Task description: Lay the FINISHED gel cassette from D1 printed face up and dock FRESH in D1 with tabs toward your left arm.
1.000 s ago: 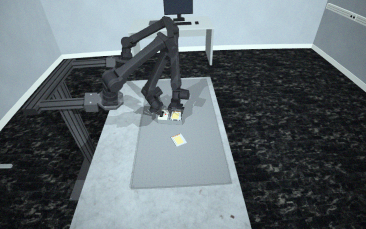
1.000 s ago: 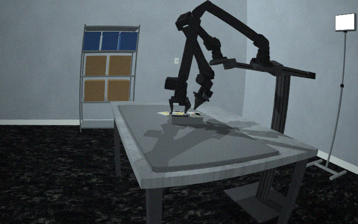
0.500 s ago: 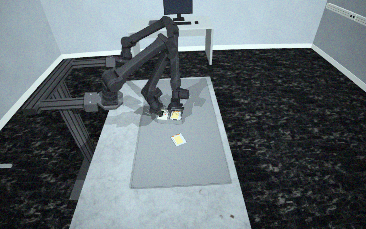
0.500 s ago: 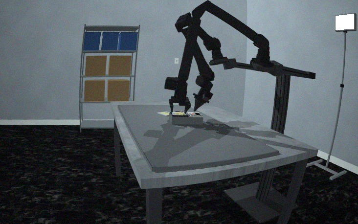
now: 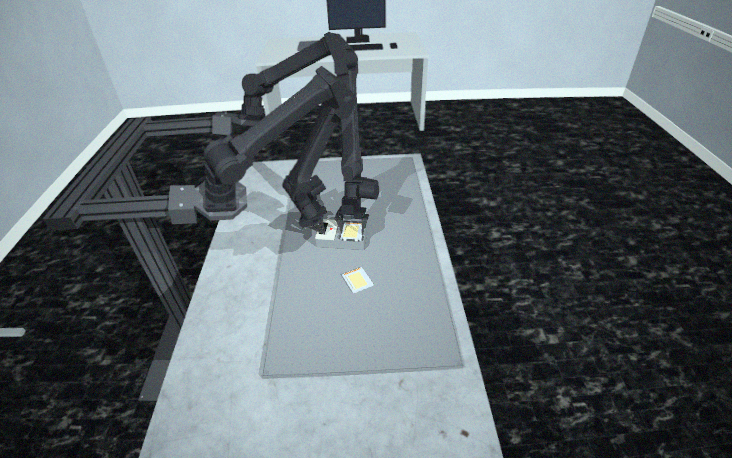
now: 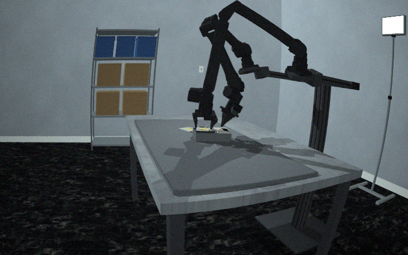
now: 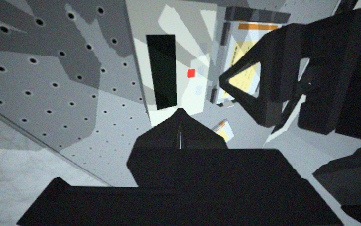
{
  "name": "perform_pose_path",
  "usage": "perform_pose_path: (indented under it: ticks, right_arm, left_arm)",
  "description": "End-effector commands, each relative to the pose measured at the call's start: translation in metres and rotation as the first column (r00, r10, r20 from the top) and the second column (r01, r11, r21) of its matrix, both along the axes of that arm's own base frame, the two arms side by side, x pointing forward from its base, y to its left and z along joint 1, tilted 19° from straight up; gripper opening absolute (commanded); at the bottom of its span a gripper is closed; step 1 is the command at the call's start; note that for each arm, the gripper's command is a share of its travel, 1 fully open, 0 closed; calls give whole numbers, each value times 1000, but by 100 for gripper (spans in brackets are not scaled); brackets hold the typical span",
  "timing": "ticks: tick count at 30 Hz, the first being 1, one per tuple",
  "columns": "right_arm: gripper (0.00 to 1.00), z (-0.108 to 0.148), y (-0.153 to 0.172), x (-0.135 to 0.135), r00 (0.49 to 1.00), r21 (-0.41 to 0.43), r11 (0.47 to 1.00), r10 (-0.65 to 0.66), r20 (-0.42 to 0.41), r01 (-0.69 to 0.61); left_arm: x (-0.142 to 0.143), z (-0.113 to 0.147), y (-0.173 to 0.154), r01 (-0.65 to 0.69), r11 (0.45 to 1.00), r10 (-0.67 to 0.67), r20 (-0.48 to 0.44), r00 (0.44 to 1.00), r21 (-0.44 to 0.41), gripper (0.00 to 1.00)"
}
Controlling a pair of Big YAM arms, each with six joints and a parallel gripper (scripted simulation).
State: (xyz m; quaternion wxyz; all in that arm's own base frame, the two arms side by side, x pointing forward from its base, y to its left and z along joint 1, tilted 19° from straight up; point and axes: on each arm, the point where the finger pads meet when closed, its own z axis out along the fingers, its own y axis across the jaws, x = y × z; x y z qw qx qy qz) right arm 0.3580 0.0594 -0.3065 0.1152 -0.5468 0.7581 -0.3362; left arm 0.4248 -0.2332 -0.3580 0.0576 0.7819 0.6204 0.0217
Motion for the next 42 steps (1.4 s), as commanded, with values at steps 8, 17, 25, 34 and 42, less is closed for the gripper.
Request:
perform_pose_path:
  ticks: [8, 17, 25, 34, 42]
  right_arm:
    - [0, -5, -4, 0, 1000, -2, 1000, -2, -2, 2]
    - [0, -5, -4, 0, 1000, -2, 1000, -2, -2, 2]
    - [0, -5, -4, 0, 1000, -2, 1000, -2, -2, 2]
    - [0, -9, -5, 1, 1000, -2, 1000, -2, -2, 2]
    - [0, -11, -6, 1, 1000, -2, 1000, -2, -2, 2]
  left_arm:
    - [3, 3, -3, 3, 1000, -3, 7, 1000, -4, 0]
    - [3, 3, -3, 3, 1000, -3, 7, 1000, -4, 0]
    - [3, 3, -3, 3, 1000, -3, 7, 1000, -4, 0]
    - [3, 3, -3, 3, 1000, -3, 7, 1000, -4, 0]
    - [3, 3, -3, 3, 1000, -3, 7, 1000, -4, 0]
